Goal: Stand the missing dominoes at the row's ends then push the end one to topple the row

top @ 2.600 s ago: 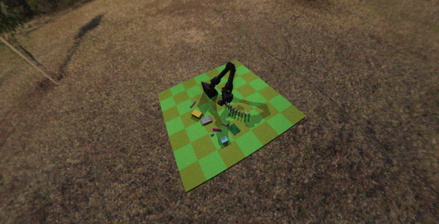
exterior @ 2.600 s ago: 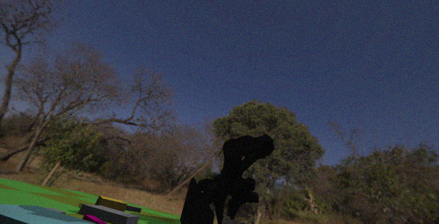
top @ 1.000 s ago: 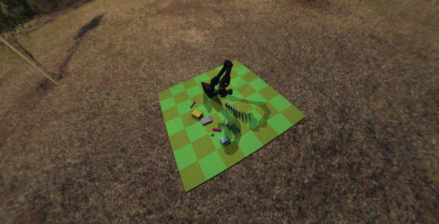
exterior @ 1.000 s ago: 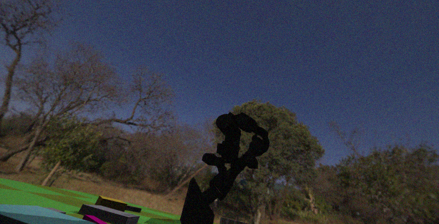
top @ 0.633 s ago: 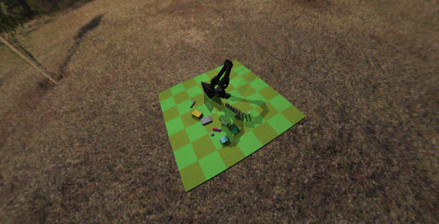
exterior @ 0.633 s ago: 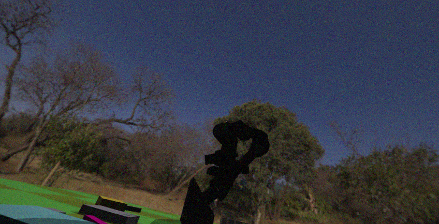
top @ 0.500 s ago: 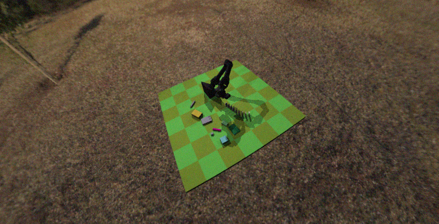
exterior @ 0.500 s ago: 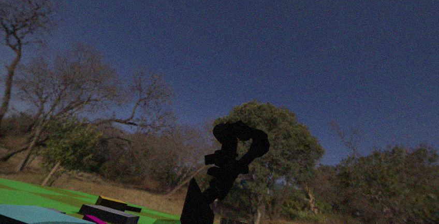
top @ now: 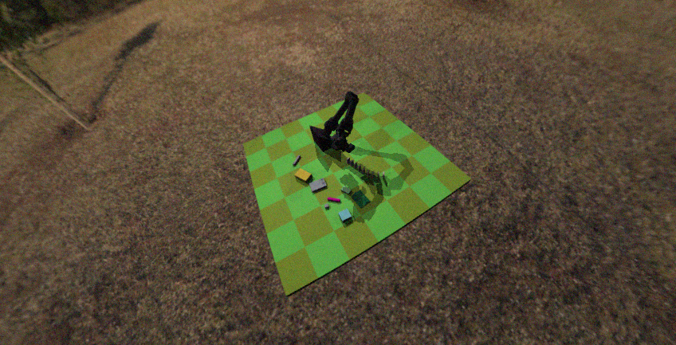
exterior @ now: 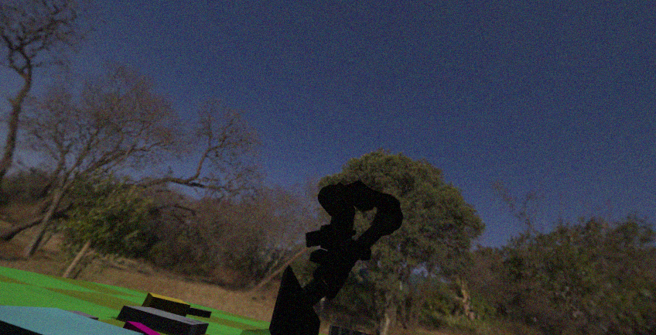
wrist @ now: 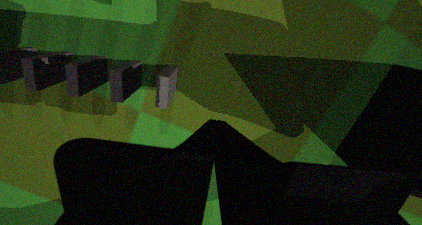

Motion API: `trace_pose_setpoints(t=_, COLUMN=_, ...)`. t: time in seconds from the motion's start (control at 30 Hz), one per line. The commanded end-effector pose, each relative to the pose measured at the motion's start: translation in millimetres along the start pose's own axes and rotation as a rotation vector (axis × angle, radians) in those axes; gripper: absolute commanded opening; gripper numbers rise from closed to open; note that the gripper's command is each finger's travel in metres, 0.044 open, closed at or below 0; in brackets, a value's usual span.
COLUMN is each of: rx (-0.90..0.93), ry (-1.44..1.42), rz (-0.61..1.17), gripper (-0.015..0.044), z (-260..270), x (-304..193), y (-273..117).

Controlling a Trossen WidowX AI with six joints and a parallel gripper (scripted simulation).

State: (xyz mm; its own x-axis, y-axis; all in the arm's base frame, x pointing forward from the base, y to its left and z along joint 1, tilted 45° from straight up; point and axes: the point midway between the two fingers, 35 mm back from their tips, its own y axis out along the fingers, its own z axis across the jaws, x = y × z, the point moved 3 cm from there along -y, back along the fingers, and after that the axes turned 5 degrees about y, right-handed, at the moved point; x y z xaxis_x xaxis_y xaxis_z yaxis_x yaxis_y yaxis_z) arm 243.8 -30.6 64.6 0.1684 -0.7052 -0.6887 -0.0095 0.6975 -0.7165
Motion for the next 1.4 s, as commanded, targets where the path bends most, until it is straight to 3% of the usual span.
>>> trace_pose_setpoints(t=0.0, rx=0.002, ry=0.006, rz=0.002, gripper=0.0000, z=0, x=0, y=0)
trace_pose_setpoints(t=0.73, rx=0.002, ry=0.006, rz=0.002, gripper=0.0000, z=0, x=0, y=0)
trace_pose_setpoints(t=0.97, rx=0.003, ry=0.005, rz=0.004, gripper=0.0000, z=1, x=-1, y=78)
trace_pose_setpoints(t=1.37, rx=0.004, ry=0.005, rz=0.005, gripper=0.0000, z=13, x=-2, y=80)
